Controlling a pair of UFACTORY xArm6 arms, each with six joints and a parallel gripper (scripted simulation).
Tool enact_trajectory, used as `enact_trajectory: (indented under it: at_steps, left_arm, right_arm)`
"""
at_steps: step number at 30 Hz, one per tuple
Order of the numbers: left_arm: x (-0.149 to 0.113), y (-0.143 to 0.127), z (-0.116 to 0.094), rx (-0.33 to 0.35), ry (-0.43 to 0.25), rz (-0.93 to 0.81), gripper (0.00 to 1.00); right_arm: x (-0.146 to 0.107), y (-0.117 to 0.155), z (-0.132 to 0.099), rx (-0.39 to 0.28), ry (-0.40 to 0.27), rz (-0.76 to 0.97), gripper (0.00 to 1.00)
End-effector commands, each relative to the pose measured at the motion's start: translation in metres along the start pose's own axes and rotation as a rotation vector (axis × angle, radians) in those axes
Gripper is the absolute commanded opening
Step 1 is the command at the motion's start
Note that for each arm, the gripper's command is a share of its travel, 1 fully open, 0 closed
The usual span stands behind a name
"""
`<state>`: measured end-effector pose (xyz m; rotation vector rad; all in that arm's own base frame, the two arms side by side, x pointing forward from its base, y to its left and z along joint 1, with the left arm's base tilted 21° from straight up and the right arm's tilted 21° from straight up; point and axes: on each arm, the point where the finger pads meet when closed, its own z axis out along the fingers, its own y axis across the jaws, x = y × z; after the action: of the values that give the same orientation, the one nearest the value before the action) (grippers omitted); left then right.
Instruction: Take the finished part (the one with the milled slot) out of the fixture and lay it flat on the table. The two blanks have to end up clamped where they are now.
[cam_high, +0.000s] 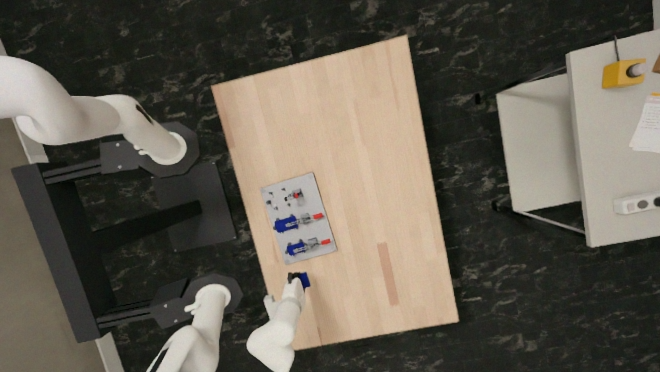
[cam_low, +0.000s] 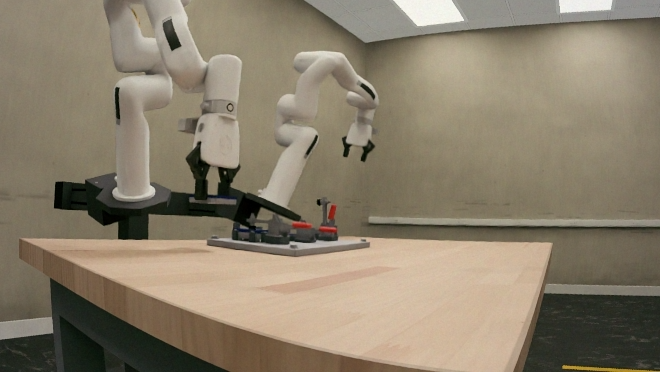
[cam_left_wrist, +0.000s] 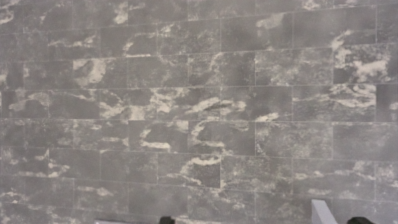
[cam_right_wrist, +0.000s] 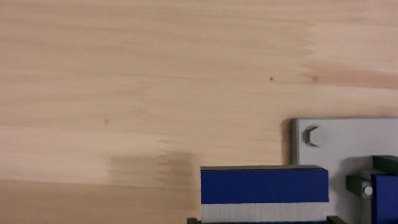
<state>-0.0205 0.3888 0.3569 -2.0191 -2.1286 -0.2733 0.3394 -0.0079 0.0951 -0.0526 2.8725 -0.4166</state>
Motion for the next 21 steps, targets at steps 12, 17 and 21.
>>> enact_trajectory:
  at_steps: [12,17,21]
  left_arm:
    - [0.0008,-0.0001,-0.0014,0.000,0.004,0.000,1.00]
    - [0.0008,-0.0001,-0.0014,0.000,0.004,0.000,1.00]
    - [0.0008,-0.0001,-0.0014,0.000,0.004,0.000,1.00]
  right_arm:
    - [-0.0013,-0.0131,-0.0008,-0.002,-0.002,0.000,0.00]
    - [-0.0013,-0.0133,-0.0008,-0.002,-0.002,0.000,0.00]
    - [-0.0013,-0.0134,-0.0008,-0.002,-0.002,0.000,0.00]
